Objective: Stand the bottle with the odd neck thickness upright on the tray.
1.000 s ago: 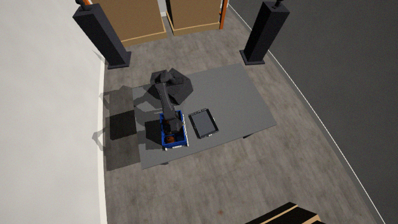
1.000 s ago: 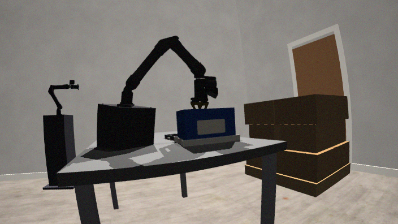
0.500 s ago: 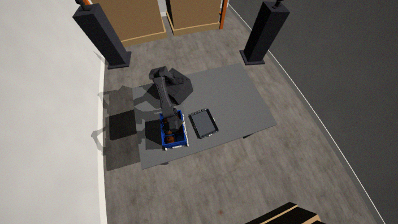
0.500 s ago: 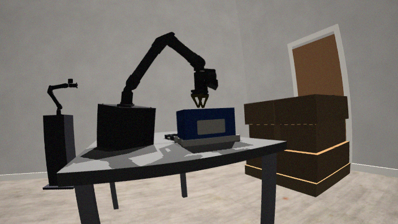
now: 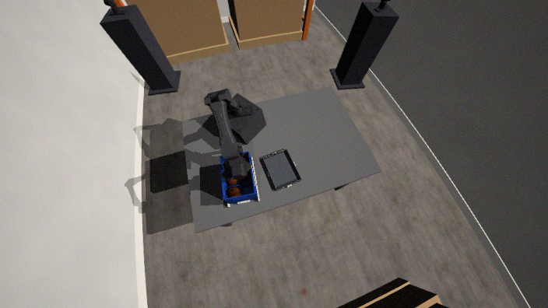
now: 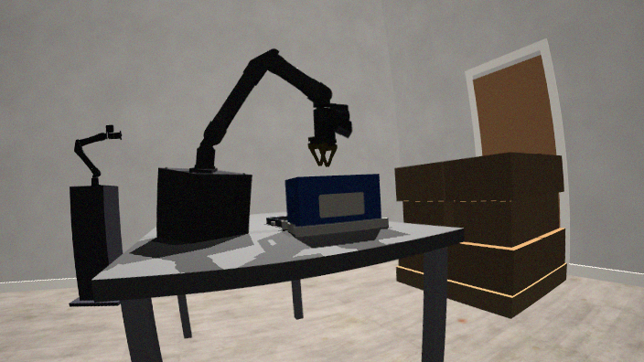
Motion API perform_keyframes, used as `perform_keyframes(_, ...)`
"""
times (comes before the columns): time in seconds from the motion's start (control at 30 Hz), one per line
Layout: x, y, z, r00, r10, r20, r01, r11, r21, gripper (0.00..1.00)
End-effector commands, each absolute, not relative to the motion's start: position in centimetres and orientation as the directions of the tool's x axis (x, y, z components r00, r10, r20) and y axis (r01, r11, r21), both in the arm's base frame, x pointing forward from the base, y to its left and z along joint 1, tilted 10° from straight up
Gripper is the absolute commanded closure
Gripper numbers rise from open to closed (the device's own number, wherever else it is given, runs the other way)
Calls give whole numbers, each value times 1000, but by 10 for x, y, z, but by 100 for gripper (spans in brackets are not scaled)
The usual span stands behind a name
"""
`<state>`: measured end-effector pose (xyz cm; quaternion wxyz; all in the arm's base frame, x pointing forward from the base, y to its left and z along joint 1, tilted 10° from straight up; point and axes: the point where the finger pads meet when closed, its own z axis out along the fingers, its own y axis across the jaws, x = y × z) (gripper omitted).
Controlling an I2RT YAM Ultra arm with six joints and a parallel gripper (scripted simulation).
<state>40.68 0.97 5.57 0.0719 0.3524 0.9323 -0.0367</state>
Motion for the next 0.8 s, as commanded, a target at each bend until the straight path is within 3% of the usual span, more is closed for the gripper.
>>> perform_keyframes(0.0, 413, 15, 82, -738, 645, -199, 656, 754, 11, 39)
perform_keyframes(0.47, 413, 15, 83, -738, 645, -199, 656, 755, 11, 39)
perform_keyframes(0.5, 413, 15, 83, -738, 644, -199, 656, 755, 11, 100)
perform_keyframes(0.77, 413, 15, 83, -739, 644, -199, 656, 755, 11, 100)
